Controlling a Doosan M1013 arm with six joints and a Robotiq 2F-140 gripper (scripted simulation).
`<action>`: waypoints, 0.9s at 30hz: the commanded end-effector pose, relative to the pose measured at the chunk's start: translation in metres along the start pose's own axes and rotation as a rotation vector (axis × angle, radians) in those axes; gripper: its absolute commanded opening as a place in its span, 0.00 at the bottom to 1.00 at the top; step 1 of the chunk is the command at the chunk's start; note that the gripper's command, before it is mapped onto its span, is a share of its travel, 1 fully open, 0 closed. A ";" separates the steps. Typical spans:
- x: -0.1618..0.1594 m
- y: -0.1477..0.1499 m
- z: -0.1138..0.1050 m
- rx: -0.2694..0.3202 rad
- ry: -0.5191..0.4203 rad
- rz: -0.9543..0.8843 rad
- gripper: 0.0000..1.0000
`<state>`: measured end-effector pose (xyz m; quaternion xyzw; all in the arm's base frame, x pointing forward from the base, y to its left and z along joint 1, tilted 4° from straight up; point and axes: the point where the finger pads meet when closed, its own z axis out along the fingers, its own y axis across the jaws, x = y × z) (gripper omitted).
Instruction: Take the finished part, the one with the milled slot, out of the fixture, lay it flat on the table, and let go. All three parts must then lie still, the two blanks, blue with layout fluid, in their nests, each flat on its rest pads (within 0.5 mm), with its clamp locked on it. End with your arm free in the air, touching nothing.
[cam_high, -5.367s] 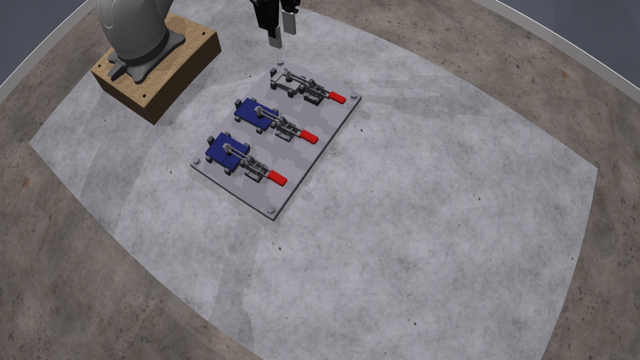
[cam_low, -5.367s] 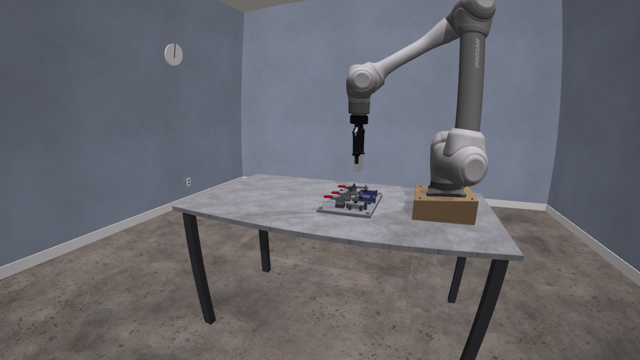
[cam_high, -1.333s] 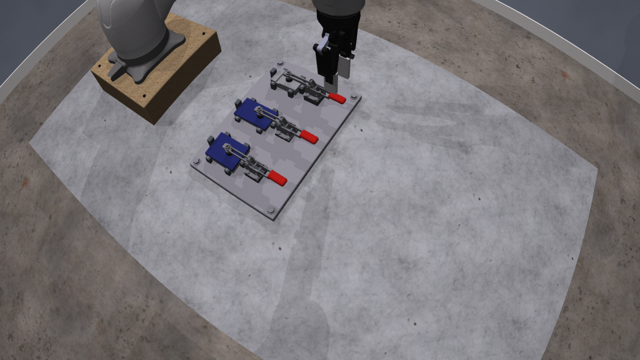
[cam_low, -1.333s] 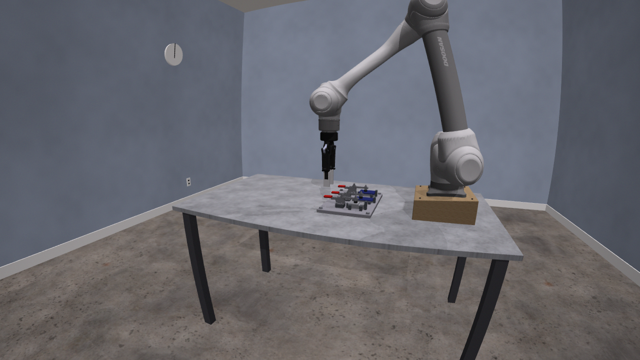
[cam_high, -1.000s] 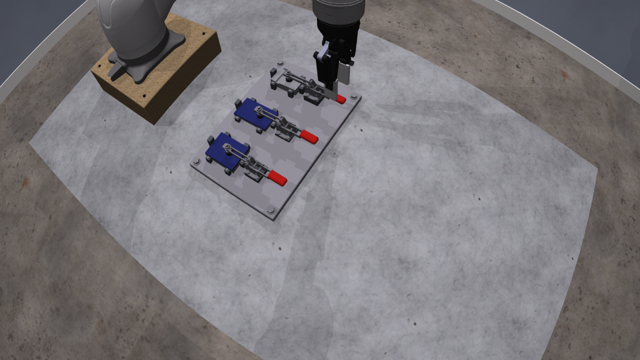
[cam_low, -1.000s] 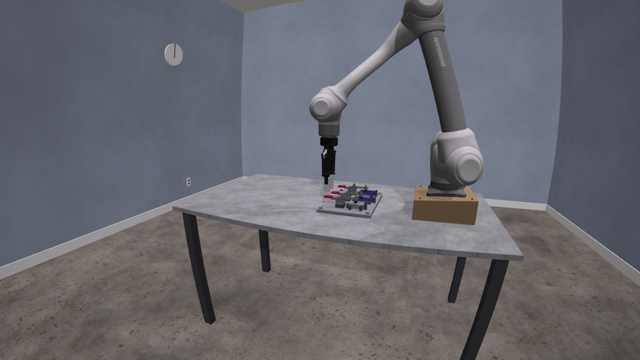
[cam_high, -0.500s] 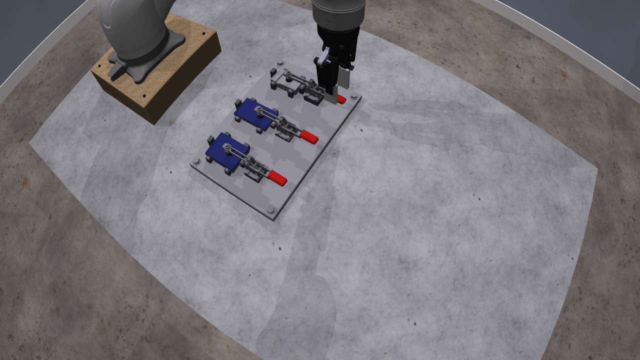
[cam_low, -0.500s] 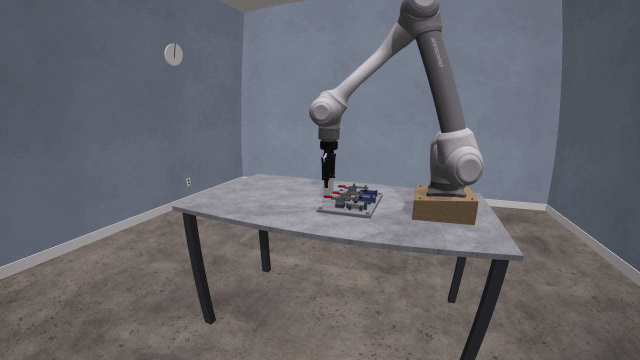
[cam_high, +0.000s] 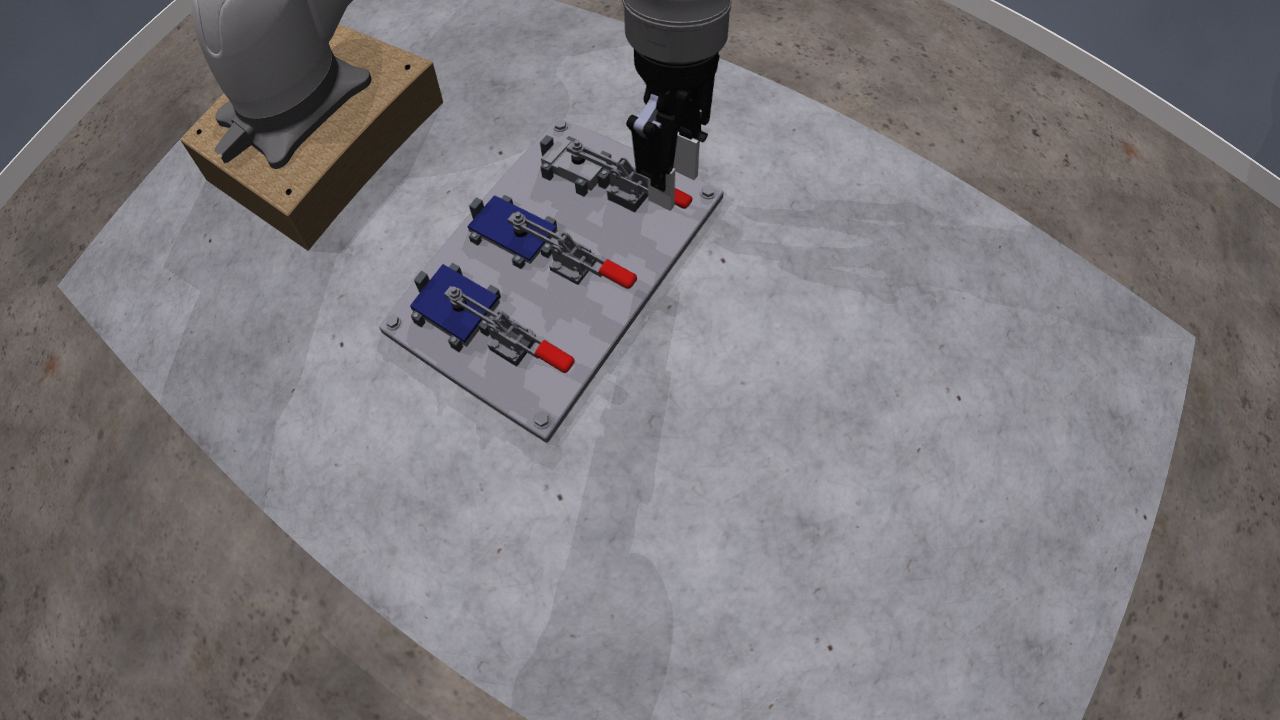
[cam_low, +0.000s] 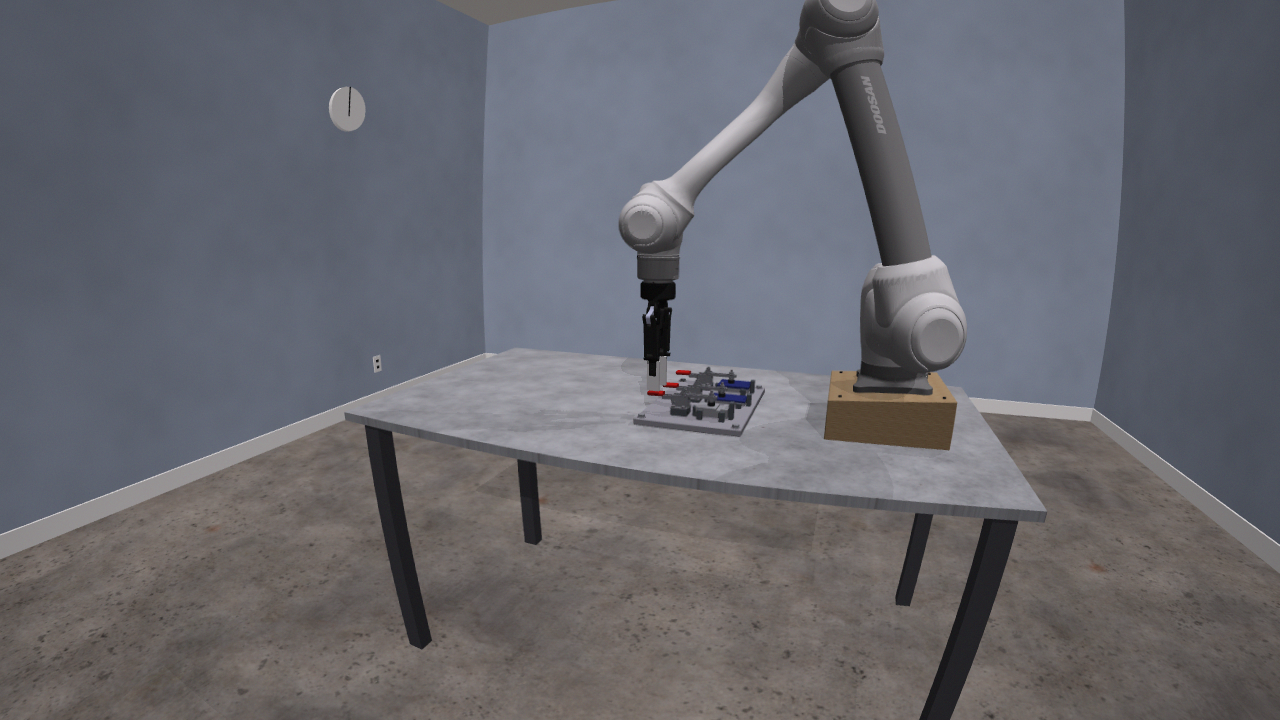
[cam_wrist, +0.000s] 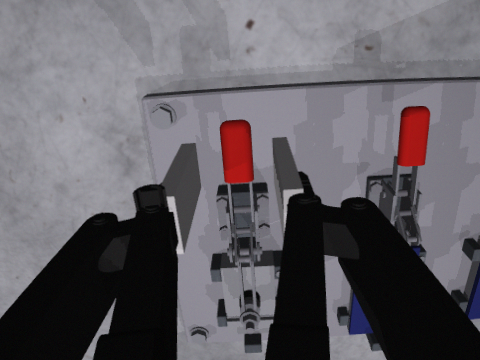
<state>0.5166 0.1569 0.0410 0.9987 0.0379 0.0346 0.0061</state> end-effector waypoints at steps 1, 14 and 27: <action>0.000 0.003 0.002 -0.004 0.000 -0.001 0.28; 0.000 0.003 0.002 -0.005 0.000 0.002 0.28; 0.000 0.003 0.008 -0.005 0.000 0.002 0.28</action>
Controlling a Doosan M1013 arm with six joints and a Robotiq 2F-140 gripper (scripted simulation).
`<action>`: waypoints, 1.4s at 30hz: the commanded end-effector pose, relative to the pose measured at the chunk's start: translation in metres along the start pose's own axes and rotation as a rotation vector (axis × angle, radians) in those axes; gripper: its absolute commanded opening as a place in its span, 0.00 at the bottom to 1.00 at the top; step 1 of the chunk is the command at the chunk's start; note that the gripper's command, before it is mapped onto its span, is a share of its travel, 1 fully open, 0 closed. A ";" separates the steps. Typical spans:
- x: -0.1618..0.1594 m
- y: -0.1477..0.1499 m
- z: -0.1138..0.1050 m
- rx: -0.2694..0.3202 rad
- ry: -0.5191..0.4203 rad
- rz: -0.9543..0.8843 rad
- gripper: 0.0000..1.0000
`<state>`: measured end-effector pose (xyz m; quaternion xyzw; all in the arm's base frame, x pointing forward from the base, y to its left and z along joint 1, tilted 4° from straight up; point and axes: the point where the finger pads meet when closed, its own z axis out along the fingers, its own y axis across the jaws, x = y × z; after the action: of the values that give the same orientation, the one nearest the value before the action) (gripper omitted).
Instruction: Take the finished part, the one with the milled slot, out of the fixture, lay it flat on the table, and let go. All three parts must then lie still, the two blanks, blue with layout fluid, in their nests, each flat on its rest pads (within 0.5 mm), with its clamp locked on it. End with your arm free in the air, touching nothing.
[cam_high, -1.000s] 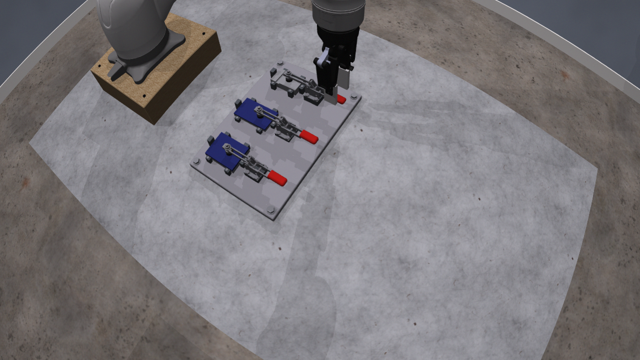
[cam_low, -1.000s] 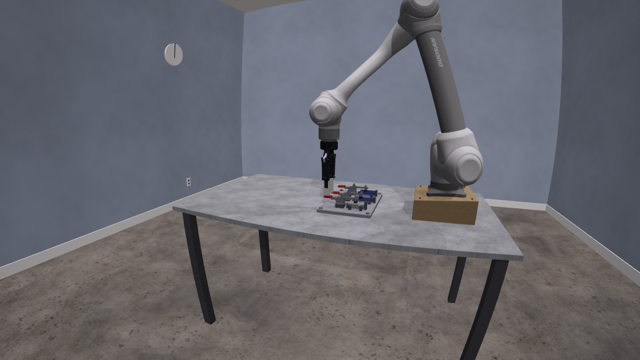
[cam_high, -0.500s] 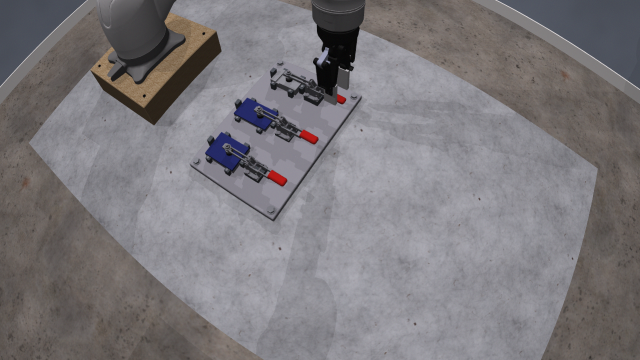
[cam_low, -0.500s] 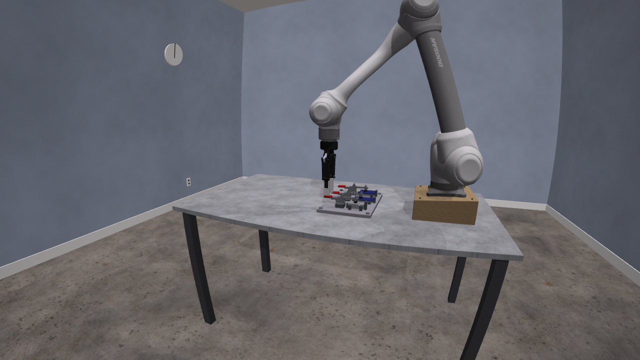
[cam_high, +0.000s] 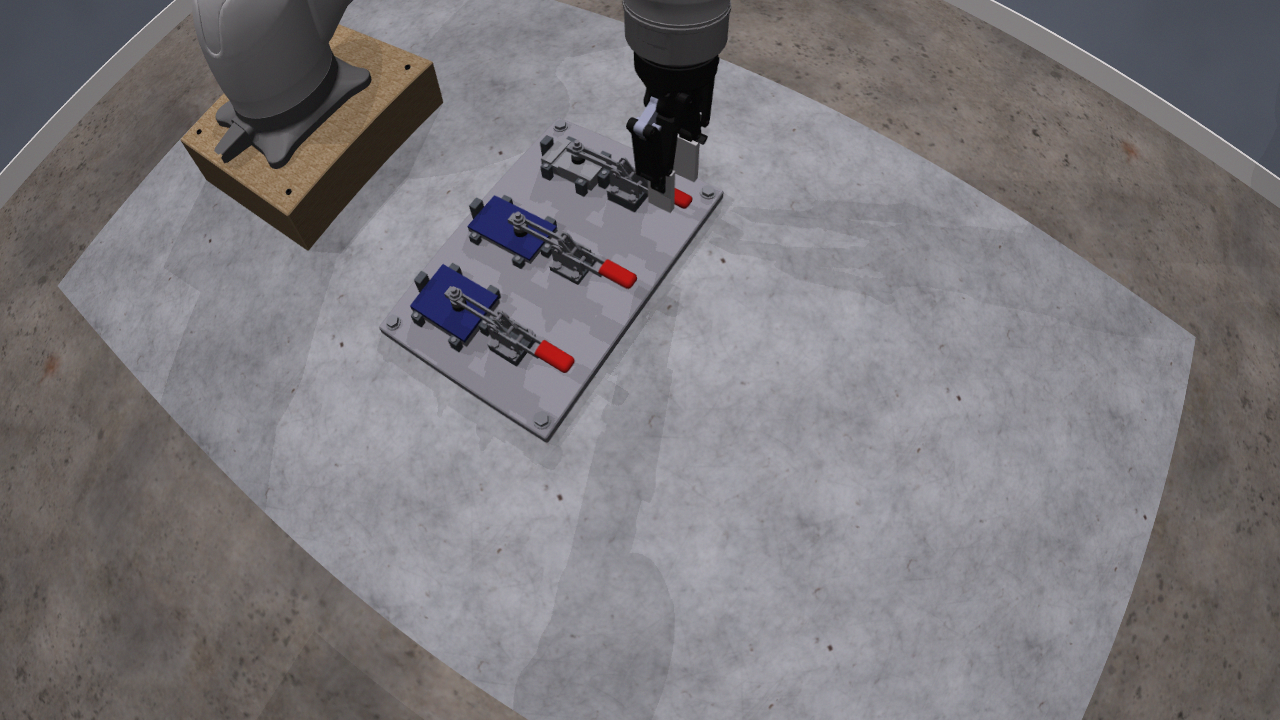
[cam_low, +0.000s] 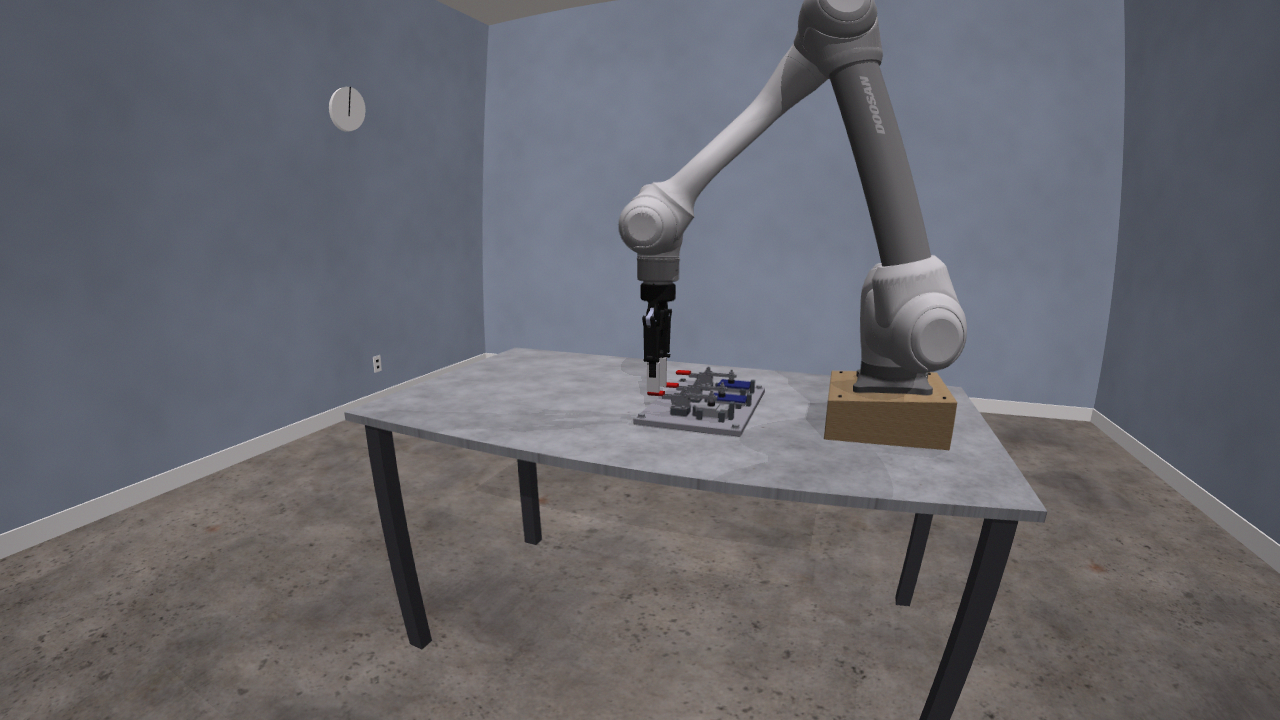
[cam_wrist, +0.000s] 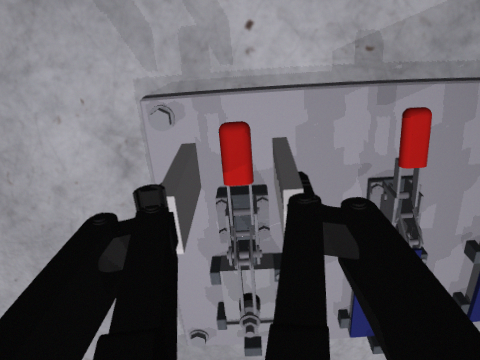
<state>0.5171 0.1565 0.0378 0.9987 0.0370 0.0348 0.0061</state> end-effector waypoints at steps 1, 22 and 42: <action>0.000 0.003 0.007 -0.005 0.000 0.000 0.28; 0.000 0.003 0.028 -0.005 0.000 0.000 0.28; 0.000 0.003 0.028 -0.005 0.000 0.001 0.28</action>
<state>0.5188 0.1558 0.0125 0.9987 0.0367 0.0347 0.0064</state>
